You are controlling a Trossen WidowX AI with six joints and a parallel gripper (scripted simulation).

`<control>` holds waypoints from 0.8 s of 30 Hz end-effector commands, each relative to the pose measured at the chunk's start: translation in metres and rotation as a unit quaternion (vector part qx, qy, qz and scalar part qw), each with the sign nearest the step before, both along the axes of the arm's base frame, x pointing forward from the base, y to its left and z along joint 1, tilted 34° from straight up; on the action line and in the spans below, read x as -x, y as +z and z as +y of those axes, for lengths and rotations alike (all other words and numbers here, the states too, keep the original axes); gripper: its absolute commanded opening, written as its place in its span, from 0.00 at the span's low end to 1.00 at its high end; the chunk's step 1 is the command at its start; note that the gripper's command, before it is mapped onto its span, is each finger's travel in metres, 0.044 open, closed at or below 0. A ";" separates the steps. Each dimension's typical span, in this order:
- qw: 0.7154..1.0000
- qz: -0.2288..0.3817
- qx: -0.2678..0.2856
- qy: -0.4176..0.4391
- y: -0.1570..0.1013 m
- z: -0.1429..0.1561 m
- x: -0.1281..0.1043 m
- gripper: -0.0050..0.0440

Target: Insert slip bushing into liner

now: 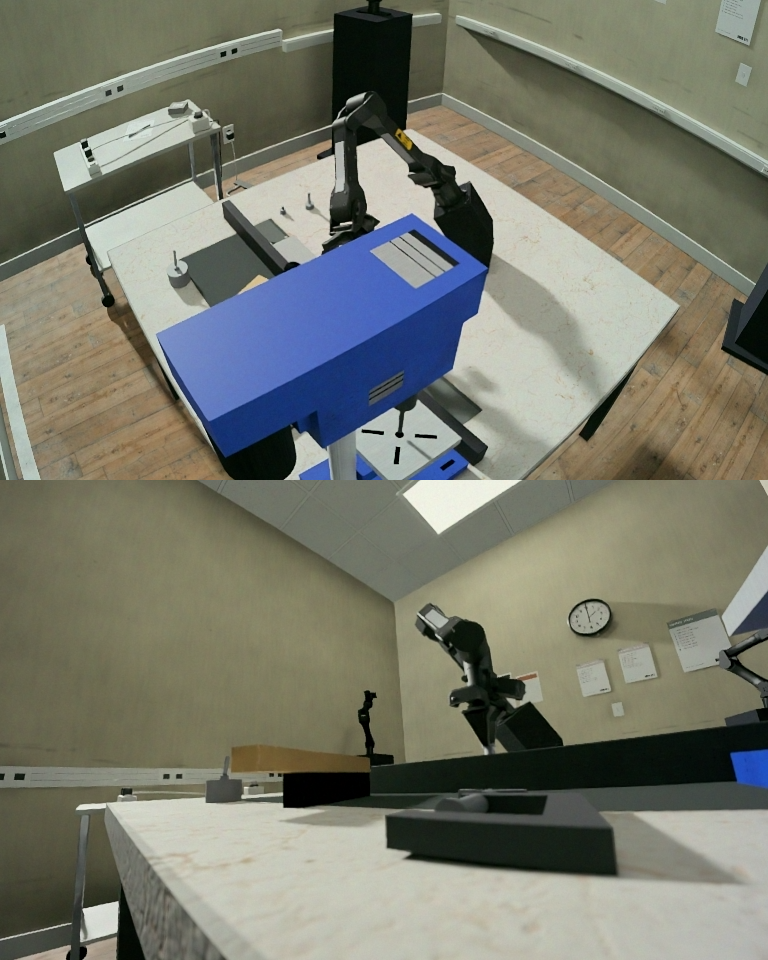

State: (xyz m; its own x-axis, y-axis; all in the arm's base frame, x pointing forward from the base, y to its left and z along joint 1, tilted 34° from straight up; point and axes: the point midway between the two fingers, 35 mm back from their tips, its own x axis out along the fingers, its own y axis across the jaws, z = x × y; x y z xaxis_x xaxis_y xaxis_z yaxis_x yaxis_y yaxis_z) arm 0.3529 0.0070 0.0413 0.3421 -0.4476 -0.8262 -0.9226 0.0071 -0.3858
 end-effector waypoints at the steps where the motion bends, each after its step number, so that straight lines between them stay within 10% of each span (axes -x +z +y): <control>1: 1.000 -0.010 -0.002 -0.005 0.003 -0.002 -0.007 0.00; 24: 1.000 -0.006 -0.001 -0.004 0.000 0.001 -0.004 0.00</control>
